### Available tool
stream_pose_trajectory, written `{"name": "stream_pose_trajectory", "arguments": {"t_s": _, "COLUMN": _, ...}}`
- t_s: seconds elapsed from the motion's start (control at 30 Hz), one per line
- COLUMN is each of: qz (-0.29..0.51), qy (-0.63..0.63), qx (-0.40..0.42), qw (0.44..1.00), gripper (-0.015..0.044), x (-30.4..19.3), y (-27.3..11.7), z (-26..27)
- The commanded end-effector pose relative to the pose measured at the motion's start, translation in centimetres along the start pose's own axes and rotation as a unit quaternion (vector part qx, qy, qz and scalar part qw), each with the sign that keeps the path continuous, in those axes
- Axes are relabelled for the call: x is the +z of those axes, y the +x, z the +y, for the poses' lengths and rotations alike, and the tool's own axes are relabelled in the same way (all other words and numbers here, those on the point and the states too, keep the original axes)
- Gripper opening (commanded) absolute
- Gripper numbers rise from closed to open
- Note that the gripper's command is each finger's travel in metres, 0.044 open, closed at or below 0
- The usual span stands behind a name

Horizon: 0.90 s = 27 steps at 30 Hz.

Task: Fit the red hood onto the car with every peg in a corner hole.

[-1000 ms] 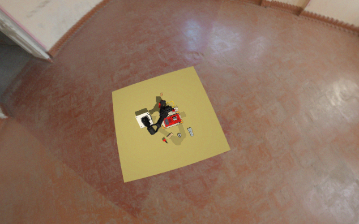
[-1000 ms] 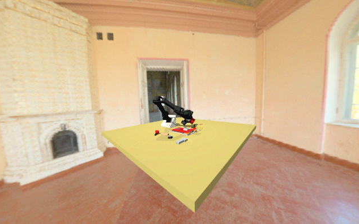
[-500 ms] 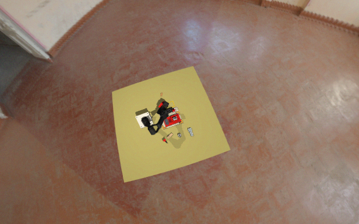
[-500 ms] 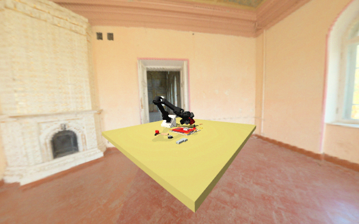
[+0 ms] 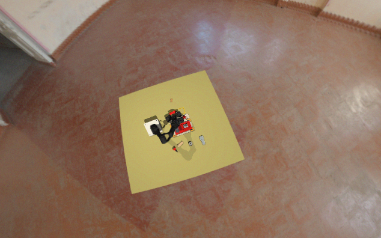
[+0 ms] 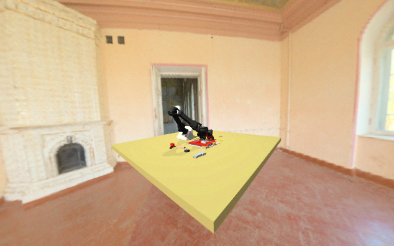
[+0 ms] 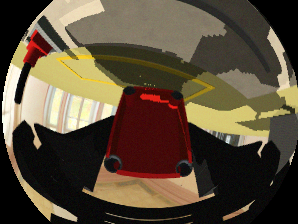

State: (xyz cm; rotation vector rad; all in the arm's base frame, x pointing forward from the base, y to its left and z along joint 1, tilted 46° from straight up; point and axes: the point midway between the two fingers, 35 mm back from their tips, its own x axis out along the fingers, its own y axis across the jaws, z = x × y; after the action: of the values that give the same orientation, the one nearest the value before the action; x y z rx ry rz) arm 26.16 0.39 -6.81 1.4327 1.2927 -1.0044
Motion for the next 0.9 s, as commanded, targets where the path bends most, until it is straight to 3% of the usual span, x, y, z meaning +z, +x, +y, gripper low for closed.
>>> {"name": "stream_pose_trajectory", "arguments": {"t_s": 0.0, "qz": -0.006, "qy": 0.023, "qx": -0.006, "qw": 1.0, "gripper": 0.0, "x": 0.6, "y": 0.3, "z": -0.4}}
{"name": "stream_pose_trajectory", "arguments": {"t_s": 0.13, "qz": -0.003, "qy": -0.012, "qx": -0.002, "qw": 1.0, "gripper": 0.0, "x": -0.1, "y": 0.0, "z": 0.0}}
{"name": "stream_pose_trajectory", "arguments": {"t_s": 0.7, "qz": 0.001, "qy": 0.001, "qx": -0.001, "qw": 1.0, "gripper": 0.044, "x": -0.1, "y": 0.1, "z": 0.0}}
{"name": "stream_pose_trajectory", "arguments": {"t_s": 0.87, "qz": 0.0, "qy": 0.013, "qx": -0.001, "qw": 1.0, "gripper": 0.044, "x": -0.5, "y": -1.6, "z": 0.5}}
